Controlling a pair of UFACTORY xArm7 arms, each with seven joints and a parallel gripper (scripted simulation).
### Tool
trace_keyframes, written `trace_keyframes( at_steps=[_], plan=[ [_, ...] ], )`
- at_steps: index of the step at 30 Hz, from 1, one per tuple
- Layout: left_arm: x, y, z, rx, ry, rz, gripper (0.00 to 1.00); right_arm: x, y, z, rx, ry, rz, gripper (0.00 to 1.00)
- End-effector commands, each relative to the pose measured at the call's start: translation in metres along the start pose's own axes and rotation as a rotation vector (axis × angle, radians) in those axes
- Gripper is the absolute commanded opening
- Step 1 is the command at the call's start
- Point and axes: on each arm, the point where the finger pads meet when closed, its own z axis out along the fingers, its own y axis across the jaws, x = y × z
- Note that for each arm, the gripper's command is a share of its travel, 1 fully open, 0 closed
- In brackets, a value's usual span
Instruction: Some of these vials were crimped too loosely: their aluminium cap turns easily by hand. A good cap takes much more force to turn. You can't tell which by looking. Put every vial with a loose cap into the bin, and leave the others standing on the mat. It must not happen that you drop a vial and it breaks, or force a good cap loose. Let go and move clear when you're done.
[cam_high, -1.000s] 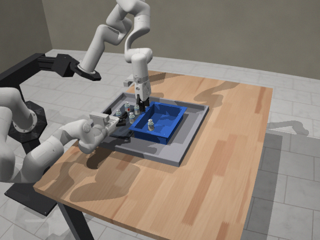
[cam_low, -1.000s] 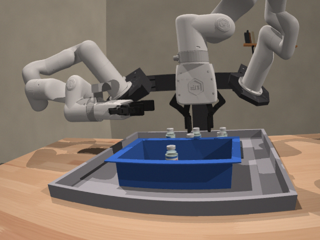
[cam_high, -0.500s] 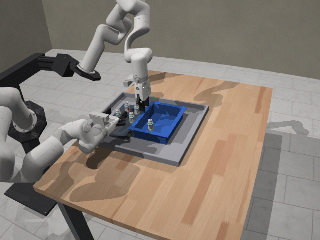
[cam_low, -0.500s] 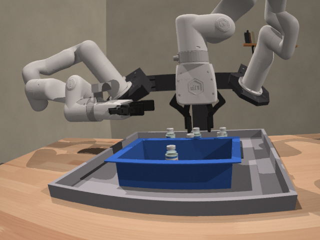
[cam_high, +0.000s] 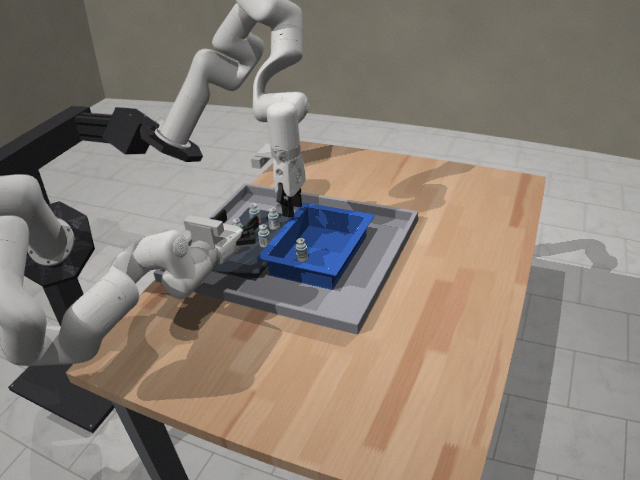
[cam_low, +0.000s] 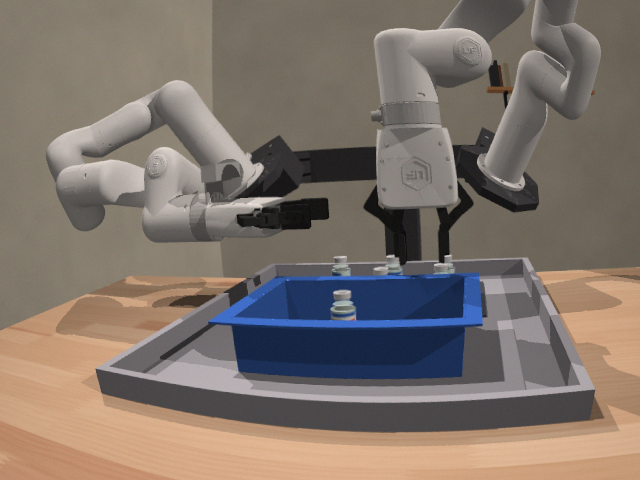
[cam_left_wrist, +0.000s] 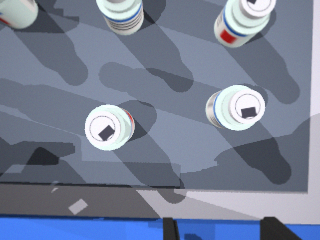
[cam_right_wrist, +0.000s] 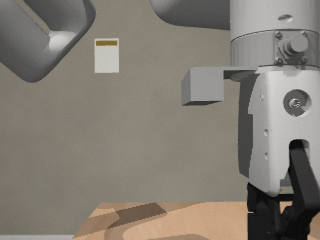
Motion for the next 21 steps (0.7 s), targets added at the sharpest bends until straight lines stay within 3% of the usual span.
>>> trace_keyframes(
  at_steps=[1, 6, 8, 9, 21],
  plan=[
    [0.003, 0.025, -0.003, 0.006, -0.006, 0.001, 0.5, 0.001, -0.002, 0.029, -0.003, 0.002, -0.004, 1.0],
    [0.007, 0.054, -0.003, 0.006, -0.006, 0.001, 0.5, 0.001, -0.007, 0.057, -0.003, 0.002, -0.004, 1.0],
    [0.007, 0.054, -0.003, 0.006, -0.006, 0.001, 0.5, 0.001, -0.007, 0.057, -0.003, 0.002, -0.004, 1.0],
    [0.004, 0.032, -0.002, 0.004, -0.003, 0.001, 0.5, 0.002, -0.006, 0.034, 0.002, 0.003, -0.003, 1.0],
    [0.007, 0.051, -0.003, 0.004, -0.003, 0.001, 0.5, 0.002, -0.008, 0.054, -0.001, 0.004, -0.004, 1.0]
  ],
)
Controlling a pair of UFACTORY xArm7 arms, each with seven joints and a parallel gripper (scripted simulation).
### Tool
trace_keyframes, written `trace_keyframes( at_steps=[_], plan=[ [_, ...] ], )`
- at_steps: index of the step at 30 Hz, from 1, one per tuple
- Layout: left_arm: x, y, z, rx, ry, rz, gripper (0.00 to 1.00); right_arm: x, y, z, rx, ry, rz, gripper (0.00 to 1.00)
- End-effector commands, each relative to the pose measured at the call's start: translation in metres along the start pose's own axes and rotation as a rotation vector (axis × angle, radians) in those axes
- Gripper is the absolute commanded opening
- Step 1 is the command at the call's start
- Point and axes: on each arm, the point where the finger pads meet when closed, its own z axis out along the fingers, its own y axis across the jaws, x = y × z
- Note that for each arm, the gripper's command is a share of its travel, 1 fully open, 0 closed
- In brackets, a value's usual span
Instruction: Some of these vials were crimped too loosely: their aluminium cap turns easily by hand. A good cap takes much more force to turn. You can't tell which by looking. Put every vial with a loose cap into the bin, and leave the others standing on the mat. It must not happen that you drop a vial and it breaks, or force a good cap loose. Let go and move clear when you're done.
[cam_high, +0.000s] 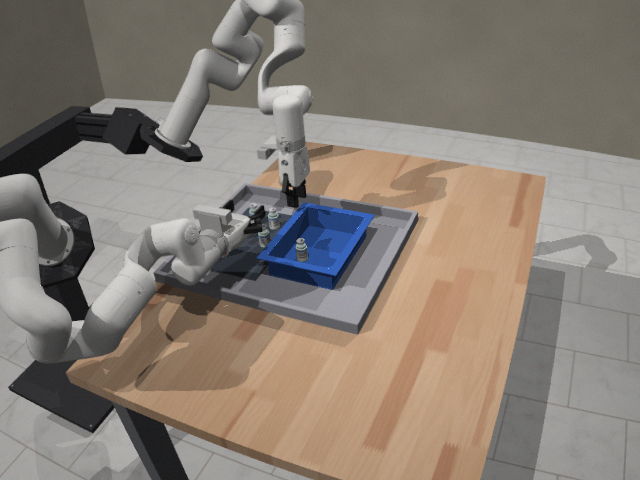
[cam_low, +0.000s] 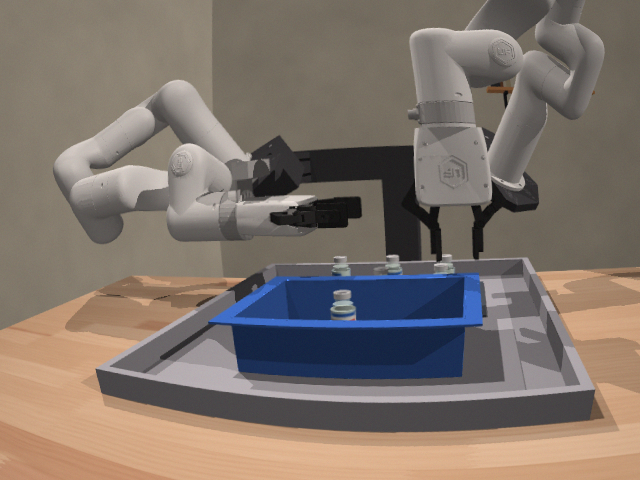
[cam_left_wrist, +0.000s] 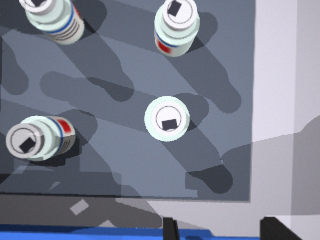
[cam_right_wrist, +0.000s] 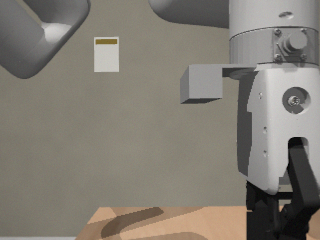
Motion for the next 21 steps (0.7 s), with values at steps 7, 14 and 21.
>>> trace_keyframes(
  at_steps=[7, 14, 21],
  plan=[
    [-0.0005, 0.0024, -0.0019, 0.003, -0.003, 0.0, 0.5, 0.0024, -0.0001, 0.0047, 0.0, 0.004, -0.004, 1.0],
    [0.0, 0.0049, -0.0022, 0.003, -0.003, 0.0, 0.5, 0.0022, 0.0, 0.0073, -0.001, 0.004, -0.005, 1.0],
    [0.0003, 0.0066, -0.0024, 0.003, -0.003, 0.0, 0.5, 0.002, 0.0001, 0.0092, -0.001, 0.004, -0.005, 1.0]
  ],
)
